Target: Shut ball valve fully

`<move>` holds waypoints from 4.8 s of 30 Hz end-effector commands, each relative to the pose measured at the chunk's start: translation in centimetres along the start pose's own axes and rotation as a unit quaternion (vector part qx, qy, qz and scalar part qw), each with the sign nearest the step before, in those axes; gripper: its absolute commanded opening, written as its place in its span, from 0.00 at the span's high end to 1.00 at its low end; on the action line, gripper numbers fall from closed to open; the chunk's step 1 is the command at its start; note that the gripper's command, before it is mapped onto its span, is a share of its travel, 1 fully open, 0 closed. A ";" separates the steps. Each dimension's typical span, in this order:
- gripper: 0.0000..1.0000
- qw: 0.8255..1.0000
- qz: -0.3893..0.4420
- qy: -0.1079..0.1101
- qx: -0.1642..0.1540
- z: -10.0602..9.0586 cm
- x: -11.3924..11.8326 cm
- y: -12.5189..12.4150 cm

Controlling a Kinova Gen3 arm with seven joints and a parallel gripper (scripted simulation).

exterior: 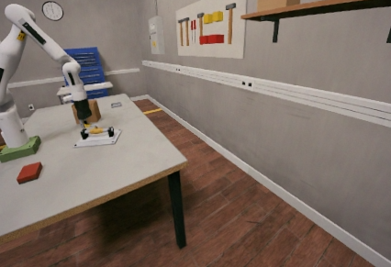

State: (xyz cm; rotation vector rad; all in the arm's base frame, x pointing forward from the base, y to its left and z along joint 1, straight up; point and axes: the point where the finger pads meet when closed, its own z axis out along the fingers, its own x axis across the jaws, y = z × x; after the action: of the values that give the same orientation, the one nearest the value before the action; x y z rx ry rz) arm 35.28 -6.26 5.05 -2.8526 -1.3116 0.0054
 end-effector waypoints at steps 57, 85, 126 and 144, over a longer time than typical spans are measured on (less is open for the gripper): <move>1.00 0.987 0.160 0.001 -0.001 -0.1 2.6 0.5; 1.00 0.971 0.239 0.001 -0.001 -0.1 3.8 1.0; 1.00 0.935 0.353 0.001 -0.001 -0.1 5.4 2.0; 1.00 0.916 0.401 0.001 -0.001 -0.1 6.0 2.6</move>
State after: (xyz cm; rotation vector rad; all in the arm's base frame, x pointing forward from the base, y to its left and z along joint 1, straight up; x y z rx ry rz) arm 40.91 -3.42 5.02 -3.1397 -0.0816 0.0076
